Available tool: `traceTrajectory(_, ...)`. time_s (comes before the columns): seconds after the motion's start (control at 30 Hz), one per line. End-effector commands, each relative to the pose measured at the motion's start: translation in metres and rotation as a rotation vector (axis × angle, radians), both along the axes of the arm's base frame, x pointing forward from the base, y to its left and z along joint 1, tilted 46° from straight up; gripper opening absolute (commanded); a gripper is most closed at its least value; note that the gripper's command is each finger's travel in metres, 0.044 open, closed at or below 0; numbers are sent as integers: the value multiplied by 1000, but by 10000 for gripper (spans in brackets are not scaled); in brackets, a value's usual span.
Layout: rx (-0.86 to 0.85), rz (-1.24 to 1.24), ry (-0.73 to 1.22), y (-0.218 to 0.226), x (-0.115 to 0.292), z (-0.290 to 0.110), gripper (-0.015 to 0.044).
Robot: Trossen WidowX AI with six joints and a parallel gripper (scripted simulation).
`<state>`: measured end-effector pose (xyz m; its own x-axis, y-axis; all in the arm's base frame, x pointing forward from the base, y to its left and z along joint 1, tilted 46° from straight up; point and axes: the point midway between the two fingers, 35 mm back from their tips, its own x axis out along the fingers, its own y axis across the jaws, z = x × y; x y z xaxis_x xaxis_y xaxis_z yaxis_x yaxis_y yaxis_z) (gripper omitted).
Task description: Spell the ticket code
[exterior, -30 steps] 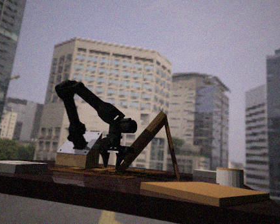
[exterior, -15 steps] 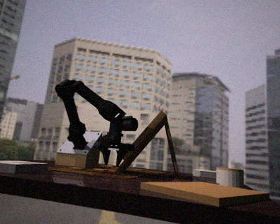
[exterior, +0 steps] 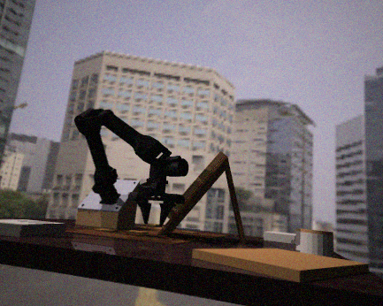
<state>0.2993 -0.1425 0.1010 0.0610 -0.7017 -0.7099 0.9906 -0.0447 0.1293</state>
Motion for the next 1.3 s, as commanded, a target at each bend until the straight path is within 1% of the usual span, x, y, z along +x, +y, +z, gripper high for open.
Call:
traceTrajectory(0.0, 22, 24, -10, 1, 2, 4, 0)
traceTrajectory(0.63, 79, 230, -91, 31, 35, 32, 0)
traceTrajectory(1.27, 101, 539, -213, 91, 78, 77, 0)
